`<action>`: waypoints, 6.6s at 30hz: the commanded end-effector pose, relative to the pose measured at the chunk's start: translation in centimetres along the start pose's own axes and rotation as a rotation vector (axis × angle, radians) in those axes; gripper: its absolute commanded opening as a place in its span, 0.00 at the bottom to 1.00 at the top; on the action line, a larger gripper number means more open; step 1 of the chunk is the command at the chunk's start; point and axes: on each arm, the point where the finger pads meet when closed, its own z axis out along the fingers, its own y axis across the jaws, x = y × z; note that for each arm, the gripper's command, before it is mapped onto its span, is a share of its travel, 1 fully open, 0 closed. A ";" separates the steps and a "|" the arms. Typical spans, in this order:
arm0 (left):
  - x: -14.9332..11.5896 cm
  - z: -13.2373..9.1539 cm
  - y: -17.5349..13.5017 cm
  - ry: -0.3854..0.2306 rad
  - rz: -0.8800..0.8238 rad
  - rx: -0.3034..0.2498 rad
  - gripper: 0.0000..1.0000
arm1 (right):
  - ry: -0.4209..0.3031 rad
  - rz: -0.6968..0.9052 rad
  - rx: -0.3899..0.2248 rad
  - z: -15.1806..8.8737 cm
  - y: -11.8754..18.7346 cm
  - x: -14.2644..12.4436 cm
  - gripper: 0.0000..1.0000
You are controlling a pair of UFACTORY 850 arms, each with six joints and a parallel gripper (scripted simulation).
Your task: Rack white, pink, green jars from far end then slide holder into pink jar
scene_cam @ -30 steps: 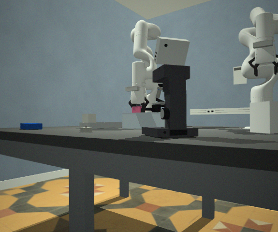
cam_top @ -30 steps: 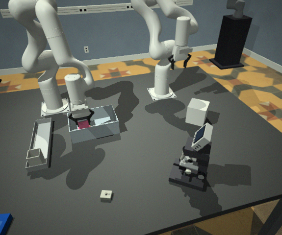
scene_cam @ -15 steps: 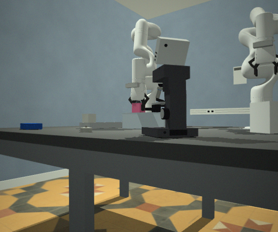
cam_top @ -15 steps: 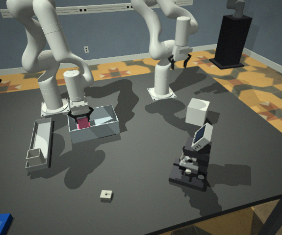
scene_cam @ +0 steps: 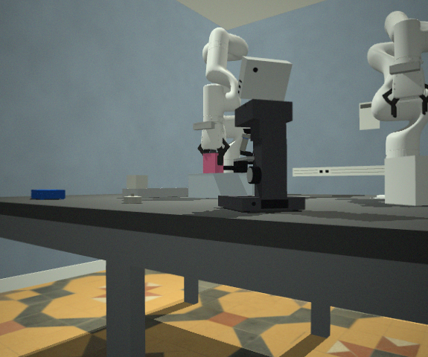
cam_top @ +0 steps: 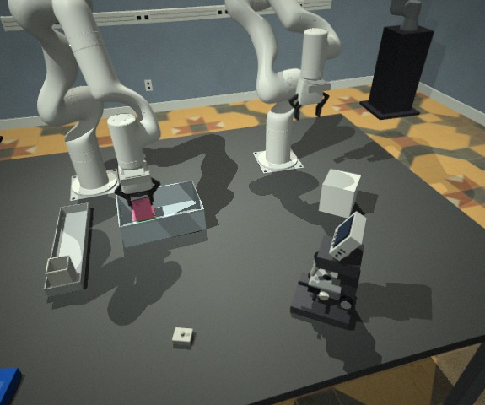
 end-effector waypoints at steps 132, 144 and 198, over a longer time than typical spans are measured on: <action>0.1 -0.1 0.0 0.001 0.000 0.000 1.00 | 0.002 0.057 0.000 -4.1 25.2 6.6 0.00; 0.1 -0.1 0.0 0.001 0.000 0.000 1.00 | 0.002 0.057 0.000 -4.1 27.2 7.1 0.00; 0.1 -0.1 0.0 0.001 0.000 0.000 1.00 | 0.002 0.057 0.000 -1.3 27.1 7.1 0.00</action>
